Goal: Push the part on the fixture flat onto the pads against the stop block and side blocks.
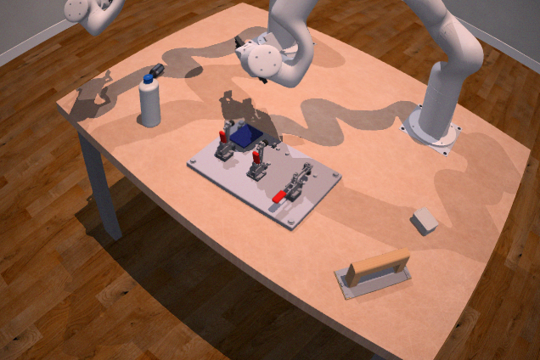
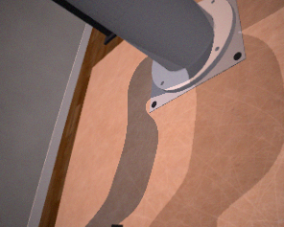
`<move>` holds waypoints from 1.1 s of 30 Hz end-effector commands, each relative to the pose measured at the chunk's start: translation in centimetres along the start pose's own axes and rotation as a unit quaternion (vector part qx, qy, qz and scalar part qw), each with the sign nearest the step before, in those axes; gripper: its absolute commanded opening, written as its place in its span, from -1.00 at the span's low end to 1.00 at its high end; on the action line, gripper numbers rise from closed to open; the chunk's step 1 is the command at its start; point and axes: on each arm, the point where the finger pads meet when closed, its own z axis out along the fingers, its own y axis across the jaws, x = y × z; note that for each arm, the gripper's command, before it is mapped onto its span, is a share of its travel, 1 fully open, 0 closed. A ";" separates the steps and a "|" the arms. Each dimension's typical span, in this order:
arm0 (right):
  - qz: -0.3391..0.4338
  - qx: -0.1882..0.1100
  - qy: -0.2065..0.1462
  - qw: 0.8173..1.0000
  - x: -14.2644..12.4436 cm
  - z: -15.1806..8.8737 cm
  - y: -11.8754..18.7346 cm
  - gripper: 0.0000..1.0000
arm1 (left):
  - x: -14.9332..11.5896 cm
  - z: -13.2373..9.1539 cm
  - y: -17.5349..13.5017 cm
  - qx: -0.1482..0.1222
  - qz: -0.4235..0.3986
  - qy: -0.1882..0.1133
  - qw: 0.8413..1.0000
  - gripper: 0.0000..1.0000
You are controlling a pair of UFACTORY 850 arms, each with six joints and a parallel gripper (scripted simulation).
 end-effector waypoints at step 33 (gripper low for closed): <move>0.001 0.000 -0.001 1.000 0.1 -0.1 0.0 1.00 | -0.3 -1.2 0.1 0.001 0.011 -0.006 1.000 1.00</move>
